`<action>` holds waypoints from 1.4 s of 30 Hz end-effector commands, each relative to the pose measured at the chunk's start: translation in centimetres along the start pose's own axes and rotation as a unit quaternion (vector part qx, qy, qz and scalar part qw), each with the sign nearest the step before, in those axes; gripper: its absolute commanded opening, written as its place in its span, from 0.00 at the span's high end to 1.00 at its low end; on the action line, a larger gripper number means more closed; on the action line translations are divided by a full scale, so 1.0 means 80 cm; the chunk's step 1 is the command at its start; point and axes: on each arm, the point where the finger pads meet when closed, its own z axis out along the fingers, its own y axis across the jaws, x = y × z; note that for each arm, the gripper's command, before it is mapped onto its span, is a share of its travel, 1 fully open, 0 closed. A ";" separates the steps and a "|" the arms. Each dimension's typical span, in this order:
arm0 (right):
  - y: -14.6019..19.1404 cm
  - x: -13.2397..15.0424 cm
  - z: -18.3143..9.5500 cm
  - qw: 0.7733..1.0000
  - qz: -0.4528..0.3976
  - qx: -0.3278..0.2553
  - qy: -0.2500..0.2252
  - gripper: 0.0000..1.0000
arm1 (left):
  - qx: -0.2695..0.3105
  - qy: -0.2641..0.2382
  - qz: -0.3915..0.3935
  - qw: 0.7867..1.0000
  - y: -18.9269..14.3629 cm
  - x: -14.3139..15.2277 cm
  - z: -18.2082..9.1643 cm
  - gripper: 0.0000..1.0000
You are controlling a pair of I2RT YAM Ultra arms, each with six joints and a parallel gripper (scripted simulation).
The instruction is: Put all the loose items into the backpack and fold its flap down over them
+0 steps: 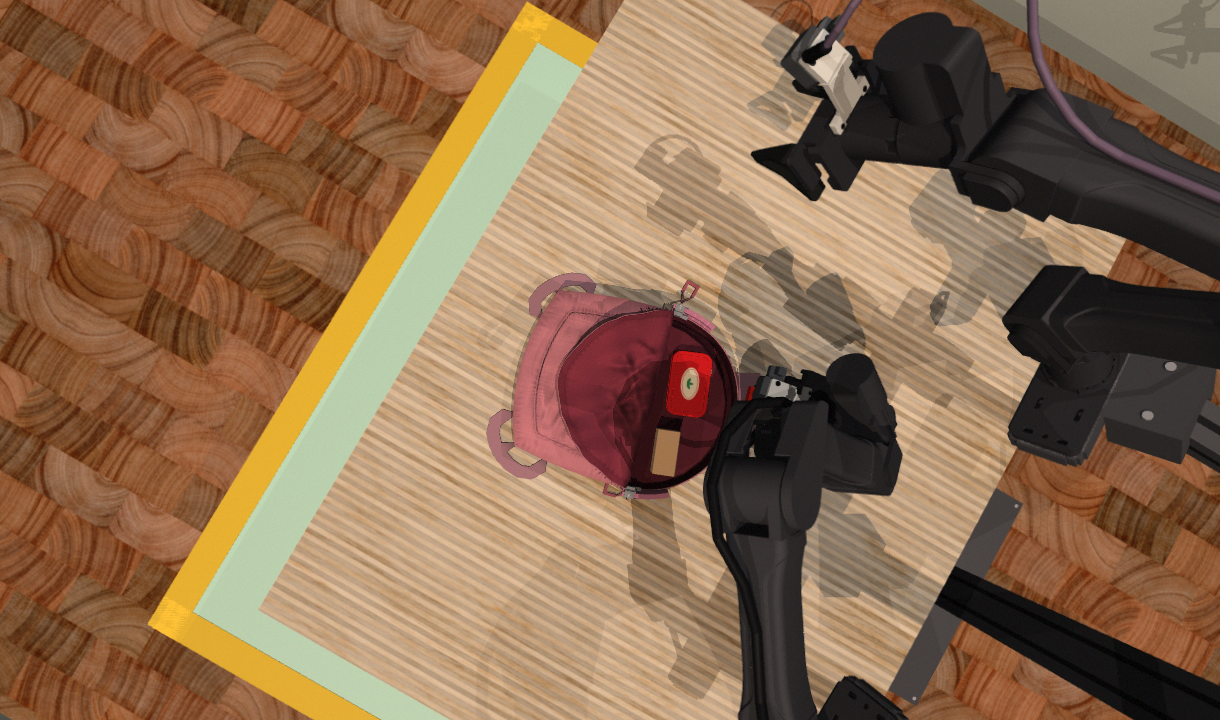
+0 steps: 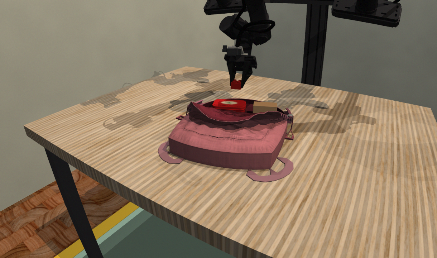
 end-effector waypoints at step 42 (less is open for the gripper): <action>0.000 -0.031 -0.006 1.000 -0.005 -0.001 -0.026 0.10 | 0.015 0.005 0.015 1.000 -0.015 -0.091 0.070 0.75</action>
